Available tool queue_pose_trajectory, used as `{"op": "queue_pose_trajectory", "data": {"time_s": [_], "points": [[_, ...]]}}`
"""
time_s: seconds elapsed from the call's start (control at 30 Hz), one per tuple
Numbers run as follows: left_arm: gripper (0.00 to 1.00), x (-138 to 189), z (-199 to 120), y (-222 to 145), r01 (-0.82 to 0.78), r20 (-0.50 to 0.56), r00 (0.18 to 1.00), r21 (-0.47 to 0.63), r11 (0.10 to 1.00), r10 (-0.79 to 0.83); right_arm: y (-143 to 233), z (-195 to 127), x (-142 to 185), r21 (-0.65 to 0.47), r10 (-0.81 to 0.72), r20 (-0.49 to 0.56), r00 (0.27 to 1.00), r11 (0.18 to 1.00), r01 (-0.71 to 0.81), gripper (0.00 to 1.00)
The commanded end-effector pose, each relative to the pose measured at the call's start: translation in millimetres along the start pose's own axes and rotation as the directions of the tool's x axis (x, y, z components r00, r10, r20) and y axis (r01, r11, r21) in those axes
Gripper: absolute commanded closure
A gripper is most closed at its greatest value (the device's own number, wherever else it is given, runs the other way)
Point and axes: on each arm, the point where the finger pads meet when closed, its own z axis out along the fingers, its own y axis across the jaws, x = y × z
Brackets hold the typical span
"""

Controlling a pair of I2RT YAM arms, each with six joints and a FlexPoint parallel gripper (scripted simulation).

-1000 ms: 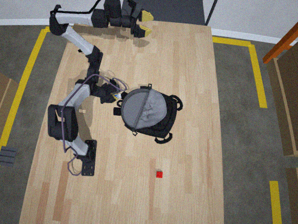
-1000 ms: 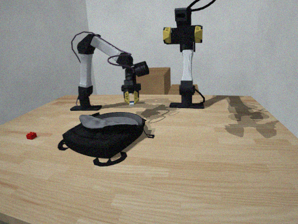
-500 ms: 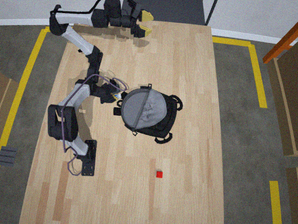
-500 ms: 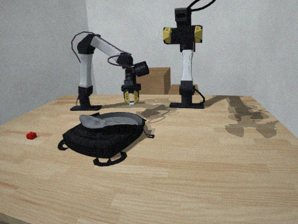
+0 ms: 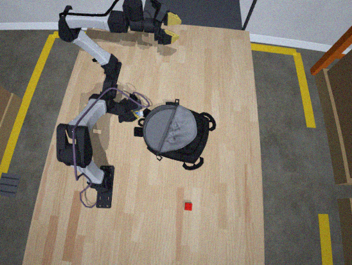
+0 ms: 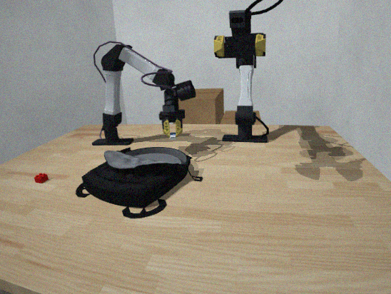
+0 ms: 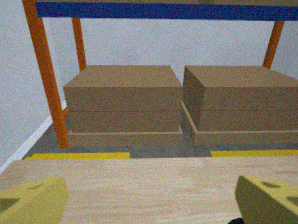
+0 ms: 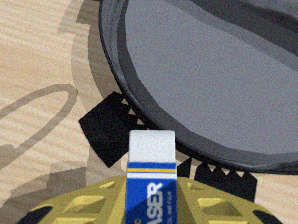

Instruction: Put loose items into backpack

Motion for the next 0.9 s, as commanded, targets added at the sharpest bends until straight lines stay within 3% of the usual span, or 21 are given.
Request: {"op": "queue_pose_trajectory", "data": {"time_s": [0.0,0.07,0.33,0.47,0.6,0.87], "points": [[0.1,-16,-2,-1,-0.002,0.044,0.999,0.008,1.0,0.002,9,-10,-13,-0.03,0.037,0.023,0.999,0.999,-0.037,0.84],[0.1,-16,-2,-1,-0.002,0.044,0.999,0.008,1.0,0.002,-3,-9,-5,-0.019,0.024,0.019,1.0,1.0,-0.024,0.84],[0.1,-16,-2,-1,-0.002,0.044,0.999,0.008,1.0,0.002,9,-16,-16,-0.056,0.054,0.032,0.998,0.997,-0.052,0.84],[0.1,-16,-2,-1,-0.002,0.044,0.999,0.008,1.0,0.002,7,7,-17,-0.022,0.023,0.008,1.0,1.0,-0.023,0.84],[0.1,-16,-2,-1,-0.002,0.044,0.999,0.008,1.0,0.002,8,-1,-34,-0.055,0.051,0.025,0.998,0.997,-0.05,0.84],[0.1,-16,-2,-1,-0.002,0.044,0.999,0.008,1.0,0.002,7,28,-44,-0.023,0.023,0.011,1.0,0.999,-0.023,0.84]]}}
